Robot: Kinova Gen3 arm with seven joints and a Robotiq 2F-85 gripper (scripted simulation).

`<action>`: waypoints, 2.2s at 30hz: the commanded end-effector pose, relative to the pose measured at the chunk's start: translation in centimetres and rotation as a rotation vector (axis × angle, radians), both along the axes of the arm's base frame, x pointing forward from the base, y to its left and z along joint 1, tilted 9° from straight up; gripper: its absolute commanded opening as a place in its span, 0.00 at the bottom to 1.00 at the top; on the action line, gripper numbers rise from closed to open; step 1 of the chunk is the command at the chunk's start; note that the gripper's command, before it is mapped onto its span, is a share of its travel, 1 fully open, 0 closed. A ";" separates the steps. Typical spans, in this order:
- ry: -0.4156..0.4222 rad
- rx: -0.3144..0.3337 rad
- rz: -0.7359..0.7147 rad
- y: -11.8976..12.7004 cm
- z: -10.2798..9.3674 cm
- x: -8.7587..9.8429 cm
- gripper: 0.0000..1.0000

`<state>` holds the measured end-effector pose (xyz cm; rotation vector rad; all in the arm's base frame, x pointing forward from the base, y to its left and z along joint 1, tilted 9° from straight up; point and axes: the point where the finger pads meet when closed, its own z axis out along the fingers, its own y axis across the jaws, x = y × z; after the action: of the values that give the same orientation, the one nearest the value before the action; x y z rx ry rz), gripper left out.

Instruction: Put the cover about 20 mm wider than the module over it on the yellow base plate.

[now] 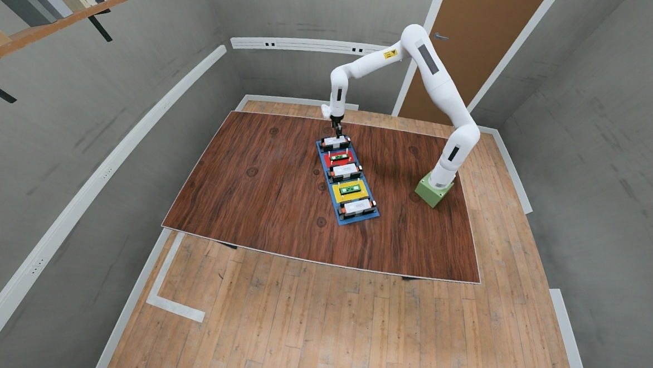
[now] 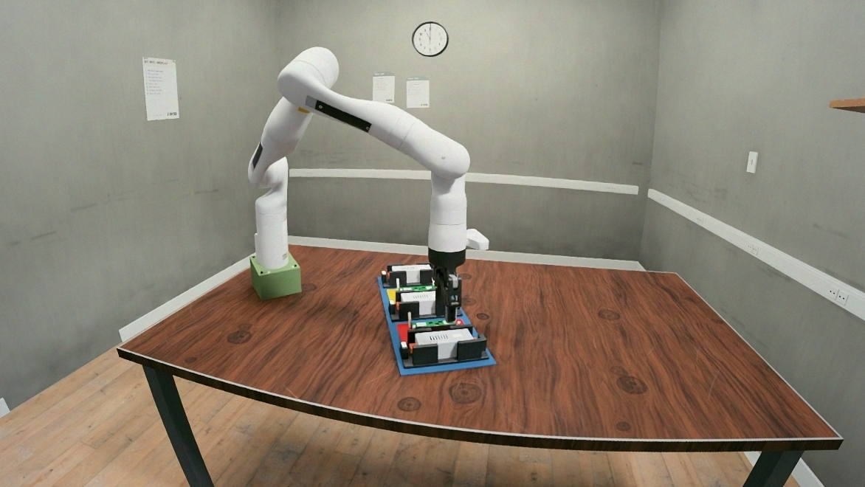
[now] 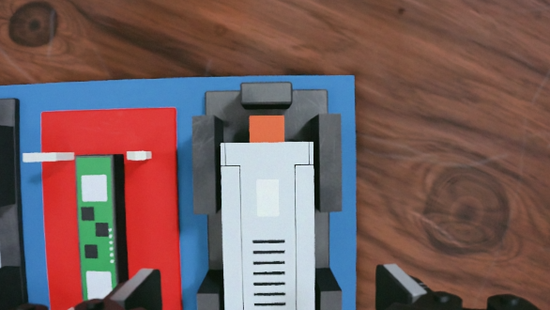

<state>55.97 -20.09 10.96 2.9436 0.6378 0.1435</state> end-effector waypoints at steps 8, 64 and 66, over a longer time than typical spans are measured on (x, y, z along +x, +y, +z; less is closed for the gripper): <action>-0.002 -0.001 0.000 -0.1 -1.1 0.2 1.00; -0.002 -0.001 0.000 -0.6 -5.2 0.7 1.00; -0.002 -0.001 0.000 -0.6 -5.4 0.7 1.00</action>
<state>56.62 -20.65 5.57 2.9436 0.6377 0.1435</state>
